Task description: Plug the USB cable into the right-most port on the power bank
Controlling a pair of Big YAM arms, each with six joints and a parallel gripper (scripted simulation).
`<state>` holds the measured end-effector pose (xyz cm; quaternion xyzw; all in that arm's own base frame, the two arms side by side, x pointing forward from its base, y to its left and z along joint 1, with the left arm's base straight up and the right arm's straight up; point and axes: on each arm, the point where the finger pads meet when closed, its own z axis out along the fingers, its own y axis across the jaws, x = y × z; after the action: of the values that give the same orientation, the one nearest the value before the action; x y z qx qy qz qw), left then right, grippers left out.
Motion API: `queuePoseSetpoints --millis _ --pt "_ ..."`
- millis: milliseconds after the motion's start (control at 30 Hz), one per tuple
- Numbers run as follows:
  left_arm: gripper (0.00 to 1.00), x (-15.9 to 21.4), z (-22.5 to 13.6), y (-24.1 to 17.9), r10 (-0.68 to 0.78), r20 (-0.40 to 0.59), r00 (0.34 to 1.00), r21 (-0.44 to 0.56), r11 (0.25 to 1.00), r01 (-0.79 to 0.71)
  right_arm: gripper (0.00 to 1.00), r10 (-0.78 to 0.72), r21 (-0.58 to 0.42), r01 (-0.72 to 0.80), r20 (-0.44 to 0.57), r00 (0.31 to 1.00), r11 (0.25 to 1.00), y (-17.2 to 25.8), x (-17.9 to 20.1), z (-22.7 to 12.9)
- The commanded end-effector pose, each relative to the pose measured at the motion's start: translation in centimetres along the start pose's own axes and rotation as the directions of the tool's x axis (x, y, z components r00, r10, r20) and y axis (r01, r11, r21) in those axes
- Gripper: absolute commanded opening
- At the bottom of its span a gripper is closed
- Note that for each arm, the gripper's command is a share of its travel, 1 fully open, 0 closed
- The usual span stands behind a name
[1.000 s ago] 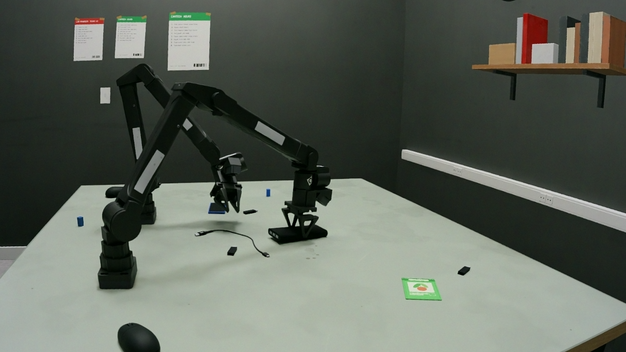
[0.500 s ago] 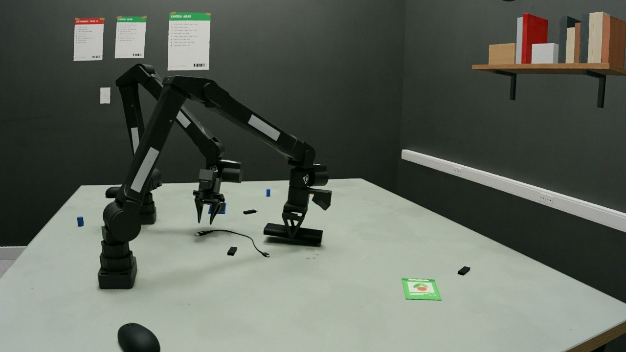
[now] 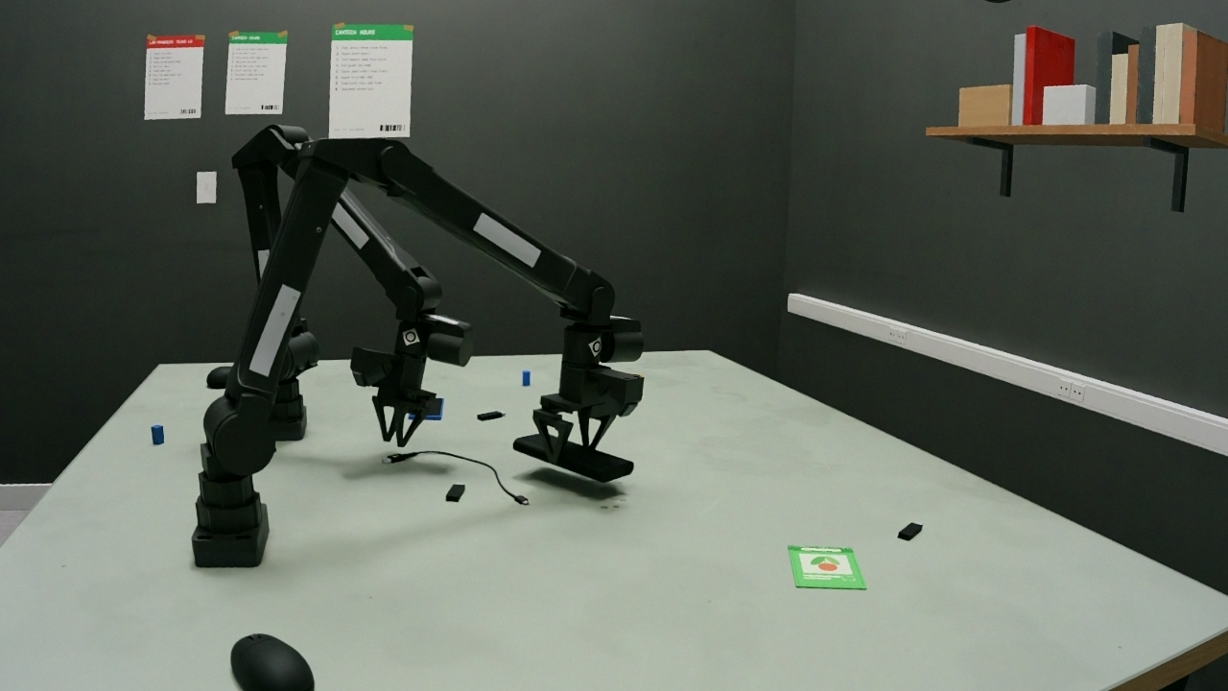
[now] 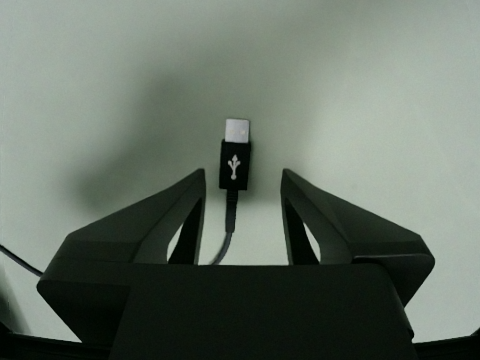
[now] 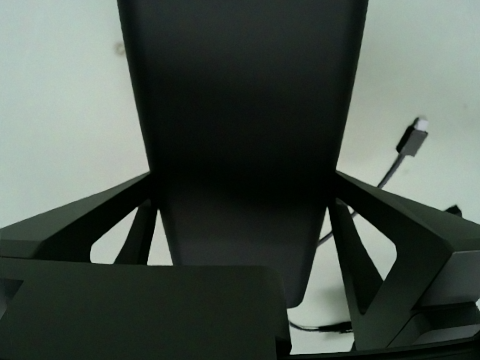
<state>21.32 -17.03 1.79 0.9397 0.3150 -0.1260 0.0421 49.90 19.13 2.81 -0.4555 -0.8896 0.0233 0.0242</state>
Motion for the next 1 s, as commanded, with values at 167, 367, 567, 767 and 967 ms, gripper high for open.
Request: queuePoseSetpoints --millis 167,367,567,767,967 --pt "0.39 1.0 -0.8 2.1 0.079 -0.033 0.996 -0.001 0.997 -0.079 0.79 0.187 -0.116 -0.182 0.026 0.982 0.976 0.8 -1.5 -5.1" --pt "0.39 1.0 -0.8 2.1 0.079 -0.033 0.996 -0.001 0.997 -0.079 0.79 0.153 -0.122 -0.149 0.028 0.988 0.981 1.3 -1.0 -5.4" --pt "0.36 0.7 2.2 1.2 0.076 -0.022 0.997 0.017 0.997 -0.076 0.79 0.153 -0.122 -0.149 0.028 0.988 0.981 1.3 -1.0 -5.4" --pt "0.32 0.6 2.3 0.9 0.072 -0.025 0.997 0.01 0.997 -0.072 0.79 0.153 -0.133 -0.148 0.029 0.988 0.98 2.0 -1.2 -7.9" --pt "0.2 0.8 2.2 1.5 0.074 -0.026 0.997 0.01 0.997 -0.074 0.79 0.153 -0.133 -0.148 0.029 0.988 0.98 2.0 -1.2 -7.9"
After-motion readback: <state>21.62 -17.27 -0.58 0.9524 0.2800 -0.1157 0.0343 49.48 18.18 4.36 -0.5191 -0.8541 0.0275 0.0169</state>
